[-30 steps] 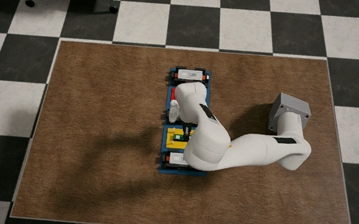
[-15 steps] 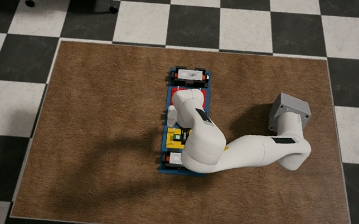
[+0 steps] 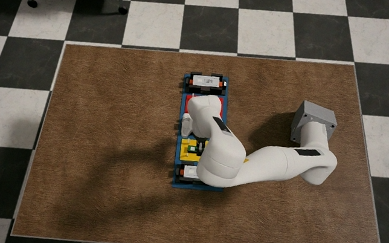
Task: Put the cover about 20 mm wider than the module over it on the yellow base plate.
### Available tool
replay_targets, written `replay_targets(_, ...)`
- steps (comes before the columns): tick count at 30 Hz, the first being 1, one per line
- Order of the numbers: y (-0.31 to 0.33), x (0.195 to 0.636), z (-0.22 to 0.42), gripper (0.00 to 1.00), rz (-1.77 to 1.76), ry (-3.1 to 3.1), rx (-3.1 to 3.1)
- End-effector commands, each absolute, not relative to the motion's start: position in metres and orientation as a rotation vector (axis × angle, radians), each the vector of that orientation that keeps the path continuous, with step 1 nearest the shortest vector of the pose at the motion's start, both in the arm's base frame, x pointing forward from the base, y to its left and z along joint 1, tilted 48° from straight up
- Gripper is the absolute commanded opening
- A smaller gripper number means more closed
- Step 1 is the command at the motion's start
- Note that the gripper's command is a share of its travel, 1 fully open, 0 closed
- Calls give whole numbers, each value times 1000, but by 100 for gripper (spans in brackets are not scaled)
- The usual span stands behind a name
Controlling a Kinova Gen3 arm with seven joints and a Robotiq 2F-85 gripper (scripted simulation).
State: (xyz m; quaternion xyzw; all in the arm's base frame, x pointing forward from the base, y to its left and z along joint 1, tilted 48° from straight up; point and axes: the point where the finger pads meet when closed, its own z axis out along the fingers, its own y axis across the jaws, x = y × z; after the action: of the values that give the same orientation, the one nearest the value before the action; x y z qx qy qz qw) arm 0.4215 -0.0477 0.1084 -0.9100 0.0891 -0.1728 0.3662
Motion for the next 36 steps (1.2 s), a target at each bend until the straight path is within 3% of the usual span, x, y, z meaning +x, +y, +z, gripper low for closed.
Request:
replay_targets(1, -49, 421, 109, 100, -446, 230, -2340)
replay_targets(36, -40, 426, 94, 100, -446, 230, -2340)
